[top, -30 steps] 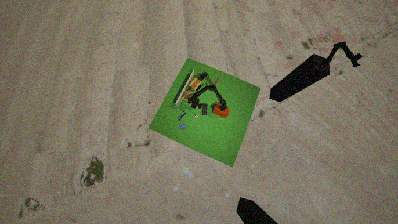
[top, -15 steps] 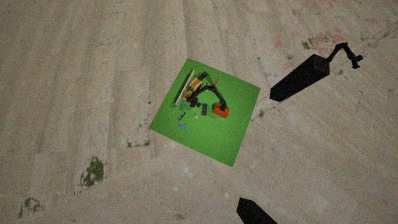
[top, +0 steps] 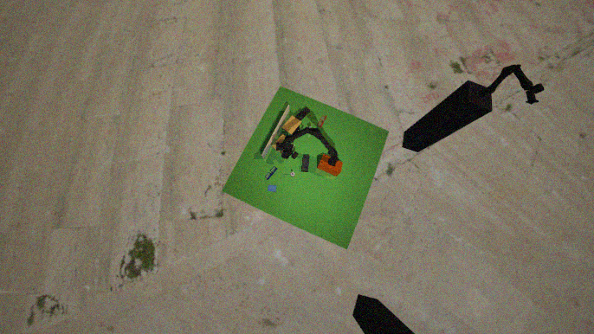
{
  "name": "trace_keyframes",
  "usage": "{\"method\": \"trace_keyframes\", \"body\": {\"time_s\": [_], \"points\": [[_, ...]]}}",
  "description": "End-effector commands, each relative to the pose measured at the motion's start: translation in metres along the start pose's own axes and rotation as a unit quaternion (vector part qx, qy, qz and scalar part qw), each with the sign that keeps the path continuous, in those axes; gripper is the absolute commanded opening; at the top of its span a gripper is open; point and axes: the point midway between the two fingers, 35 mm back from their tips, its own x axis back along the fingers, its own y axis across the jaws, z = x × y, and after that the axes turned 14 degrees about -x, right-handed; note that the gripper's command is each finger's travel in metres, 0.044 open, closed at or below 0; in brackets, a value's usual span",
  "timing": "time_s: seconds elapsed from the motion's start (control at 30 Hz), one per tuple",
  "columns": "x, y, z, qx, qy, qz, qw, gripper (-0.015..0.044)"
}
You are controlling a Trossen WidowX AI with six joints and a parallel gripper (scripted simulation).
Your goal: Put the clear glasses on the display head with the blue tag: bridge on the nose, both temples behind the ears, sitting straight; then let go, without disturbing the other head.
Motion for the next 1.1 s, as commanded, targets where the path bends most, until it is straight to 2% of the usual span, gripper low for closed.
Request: {"method": "trace_keyframes", "body": {"time_s": [0.0, 1.07], "points": [[-0.0002, -0.0062, -0.0006, 0.001, 0.002, 0.002, 1.0, 0.0], [-0.0025, -0.0096, -0.0014, 0.001, 0.002, 0.003, 1.0, 0.0]]}}
